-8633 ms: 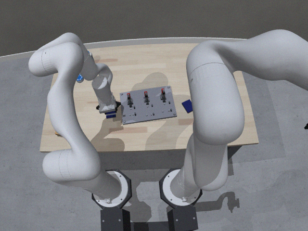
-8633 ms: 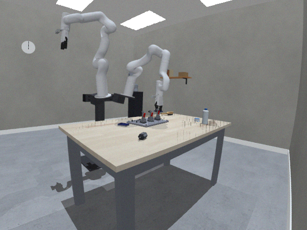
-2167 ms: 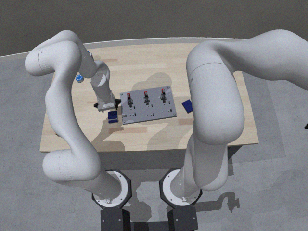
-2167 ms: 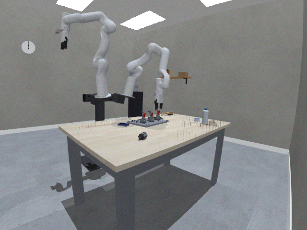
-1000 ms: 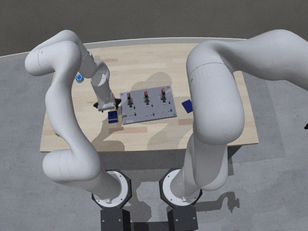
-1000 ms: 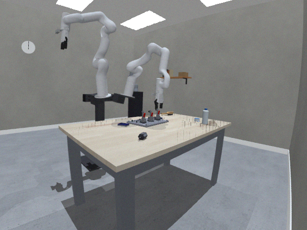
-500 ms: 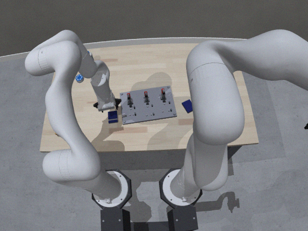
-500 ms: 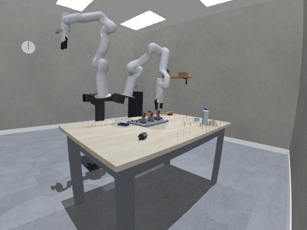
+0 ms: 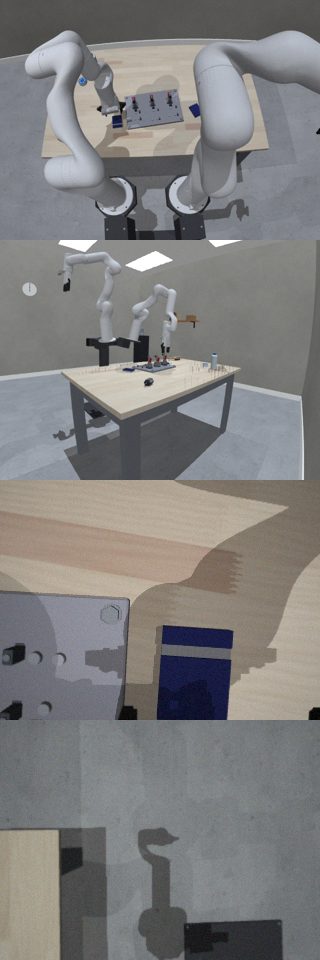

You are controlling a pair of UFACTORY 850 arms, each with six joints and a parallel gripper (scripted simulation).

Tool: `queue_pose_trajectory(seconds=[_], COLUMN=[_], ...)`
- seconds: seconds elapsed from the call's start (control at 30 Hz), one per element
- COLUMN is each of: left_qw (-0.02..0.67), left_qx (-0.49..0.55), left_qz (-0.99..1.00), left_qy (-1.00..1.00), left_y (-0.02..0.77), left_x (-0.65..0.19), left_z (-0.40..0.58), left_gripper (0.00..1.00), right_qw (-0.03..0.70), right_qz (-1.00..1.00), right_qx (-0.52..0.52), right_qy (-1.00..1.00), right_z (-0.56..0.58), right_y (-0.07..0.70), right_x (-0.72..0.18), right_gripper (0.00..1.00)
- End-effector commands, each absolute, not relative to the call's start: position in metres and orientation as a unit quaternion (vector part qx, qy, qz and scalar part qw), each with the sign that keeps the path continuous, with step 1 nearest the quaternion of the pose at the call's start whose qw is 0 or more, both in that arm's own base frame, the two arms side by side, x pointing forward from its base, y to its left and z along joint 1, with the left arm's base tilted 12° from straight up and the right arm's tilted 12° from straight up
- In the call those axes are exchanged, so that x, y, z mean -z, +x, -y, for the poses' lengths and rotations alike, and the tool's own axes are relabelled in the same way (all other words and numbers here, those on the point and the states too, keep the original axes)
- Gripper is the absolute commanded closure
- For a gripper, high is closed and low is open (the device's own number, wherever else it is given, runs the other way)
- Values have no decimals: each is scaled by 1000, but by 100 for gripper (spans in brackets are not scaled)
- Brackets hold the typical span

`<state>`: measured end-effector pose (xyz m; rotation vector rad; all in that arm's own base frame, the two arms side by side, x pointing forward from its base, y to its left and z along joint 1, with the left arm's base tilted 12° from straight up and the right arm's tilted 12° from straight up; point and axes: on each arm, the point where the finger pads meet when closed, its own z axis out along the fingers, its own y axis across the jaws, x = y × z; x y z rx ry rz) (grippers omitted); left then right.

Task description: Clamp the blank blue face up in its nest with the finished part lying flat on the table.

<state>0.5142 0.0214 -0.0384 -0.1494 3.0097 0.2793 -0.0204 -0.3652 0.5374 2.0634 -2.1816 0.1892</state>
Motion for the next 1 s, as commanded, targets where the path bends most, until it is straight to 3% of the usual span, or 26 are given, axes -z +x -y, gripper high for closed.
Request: queue_pose_trajectory(seconds=[0.0, 0.97], left_qw=[58, 58], left_qx=[-92, -92], left_qz=[-993, -993], left_qy=[-49, -49], left_y=[514, 506], left_x=[27, -46], left_z=[-19, -5], left_gripper=[0, 0], right_qw=[67, 67], right_qz=[723, 723], right_qx=[-63, -63], right_qy=[684, 684], right_z=[365, 365], right_y=[-20, -20], right_x=[-538, -538], right_gripper=[0, 0])
